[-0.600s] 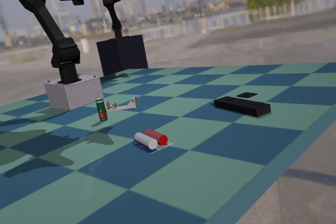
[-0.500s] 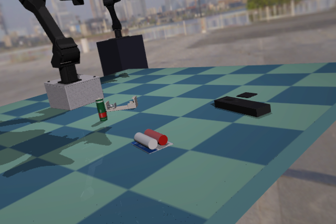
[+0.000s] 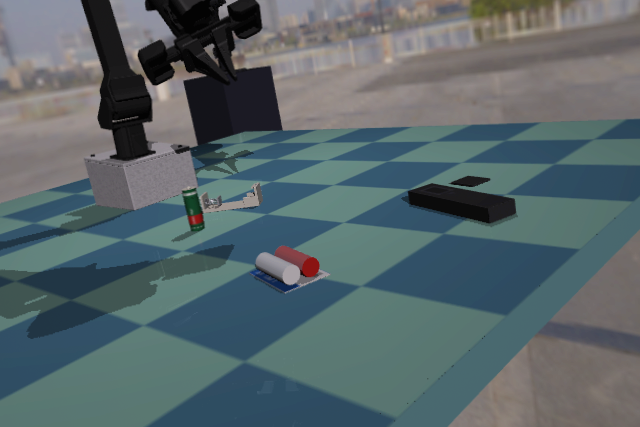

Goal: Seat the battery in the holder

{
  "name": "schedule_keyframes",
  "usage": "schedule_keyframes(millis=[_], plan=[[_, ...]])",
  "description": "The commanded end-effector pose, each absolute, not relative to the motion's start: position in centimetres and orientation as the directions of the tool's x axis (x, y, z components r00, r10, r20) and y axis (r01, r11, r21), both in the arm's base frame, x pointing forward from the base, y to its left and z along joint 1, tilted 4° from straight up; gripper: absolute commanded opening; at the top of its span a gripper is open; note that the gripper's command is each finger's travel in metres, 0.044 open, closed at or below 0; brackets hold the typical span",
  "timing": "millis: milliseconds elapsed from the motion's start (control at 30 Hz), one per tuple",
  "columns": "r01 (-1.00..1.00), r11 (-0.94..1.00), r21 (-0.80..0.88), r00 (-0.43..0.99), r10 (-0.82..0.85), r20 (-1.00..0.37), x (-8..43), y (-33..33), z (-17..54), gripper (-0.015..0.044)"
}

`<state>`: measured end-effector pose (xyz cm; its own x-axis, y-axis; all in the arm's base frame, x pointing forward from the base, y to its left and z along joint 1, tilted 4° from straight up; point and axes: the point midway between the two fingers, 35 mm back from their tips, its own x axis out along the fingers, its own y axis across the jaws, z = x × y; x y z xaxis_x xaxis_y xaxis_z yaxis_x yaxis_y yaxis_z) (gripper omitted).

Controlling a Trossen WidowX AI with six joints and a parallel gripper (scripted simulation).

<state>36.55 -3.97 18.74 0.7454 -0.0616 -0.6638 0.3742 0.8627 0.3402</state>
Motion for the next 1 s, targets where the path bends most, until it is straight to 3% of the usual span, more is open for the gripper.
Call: schedule_keyframes(millis=[0,100,167,633,967], plan=[[0.769,0.580,0.266,0.349,-0.034,-0.936,35.2,-6.2,12.2,0.0000],[0.893,0.429,0.137,0.154,-0.004,-0.988,33.8,-6.9,10.2,0.0000],[0.914,0.393,0.101,0.108,0.005,-0.994,33.4,-7.1,9.8,0.0000],[0.914,0.393,0.101,0.108,0.005,-0.994,33.5,-7.1,9.6,0.0000],[0.914,0.393,0.101,0.108,0.005,-0.994,34.3,-7.0,1.8,0.0000]])
